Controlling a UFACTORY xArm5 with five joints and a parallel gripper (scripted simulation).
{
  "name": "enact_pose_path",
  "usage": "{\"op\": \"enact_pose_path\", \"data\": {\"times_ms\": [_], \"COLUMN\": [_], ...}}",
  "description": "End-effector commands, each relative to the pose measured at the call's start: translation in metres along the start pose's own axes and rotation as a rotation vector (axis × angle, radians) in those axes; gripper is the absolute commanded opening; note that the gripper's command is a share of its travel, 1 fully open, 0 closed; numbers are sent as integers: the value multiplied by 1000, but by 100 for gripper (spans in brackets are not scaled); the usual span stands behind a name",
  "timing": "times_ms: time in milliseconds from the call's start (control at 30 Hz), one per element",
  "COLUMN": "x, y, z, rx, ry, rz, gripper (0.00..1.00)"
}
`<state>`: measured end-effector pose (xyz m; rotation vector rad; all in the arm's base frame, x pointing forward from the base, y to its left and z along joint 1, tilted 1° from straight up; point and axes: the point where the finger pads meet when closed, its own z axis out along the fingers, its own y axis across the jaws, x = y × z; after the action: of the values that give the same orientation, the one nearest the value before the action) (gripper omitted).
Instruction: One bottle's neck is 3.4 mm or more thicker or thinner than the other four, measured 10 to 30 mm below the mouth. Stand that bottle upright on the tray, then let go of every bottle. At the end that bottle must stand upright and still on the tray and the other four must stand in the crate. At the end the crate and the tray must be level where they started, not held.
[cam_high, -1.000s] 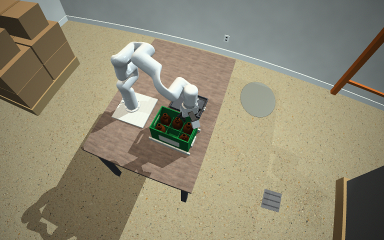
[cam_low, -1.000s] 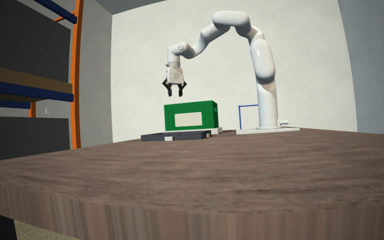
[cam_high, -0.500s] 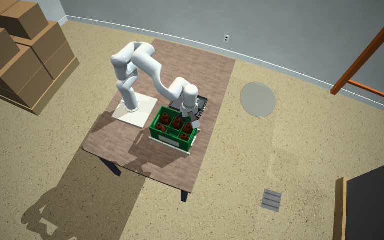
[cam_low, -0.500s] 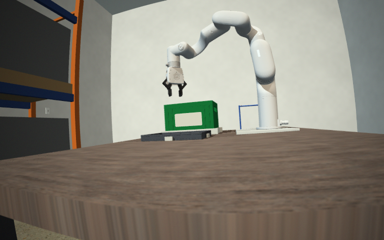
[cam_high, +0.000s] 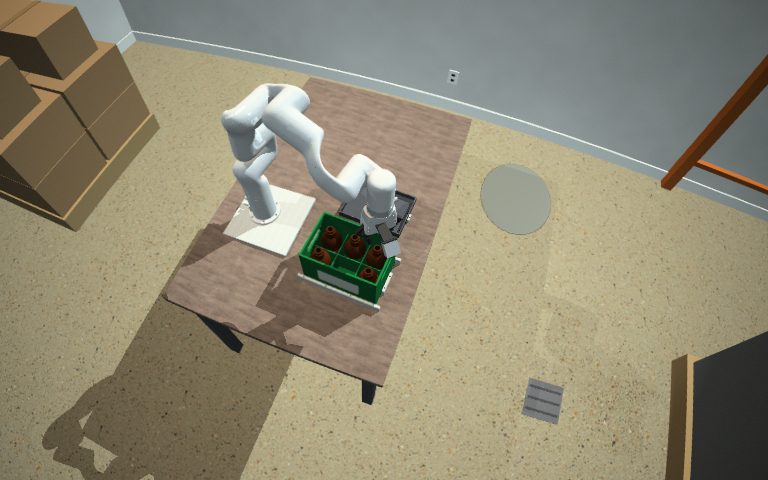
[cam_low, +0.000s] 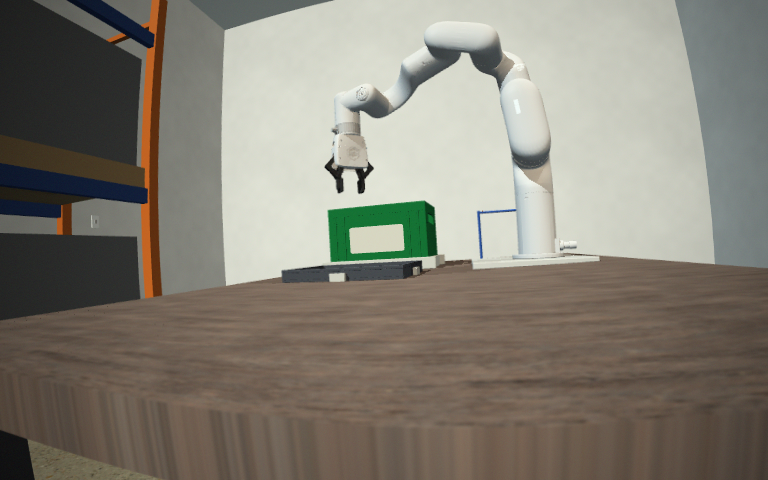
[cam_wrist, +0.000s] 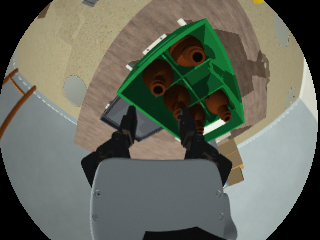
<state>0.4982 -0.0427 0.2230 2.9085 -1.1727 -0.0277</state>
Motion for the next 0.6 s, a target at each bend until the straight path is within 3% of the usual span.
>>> {"op": "enact_pose_path", "data": {"times_ms": [0, 567], "x": [1, 1], "y": [-1, -1], "z": [-1, 13], "rx": [3, 2], "ry": [3, 3], "rz": [0, 0], "gripper": [65, 65]}}
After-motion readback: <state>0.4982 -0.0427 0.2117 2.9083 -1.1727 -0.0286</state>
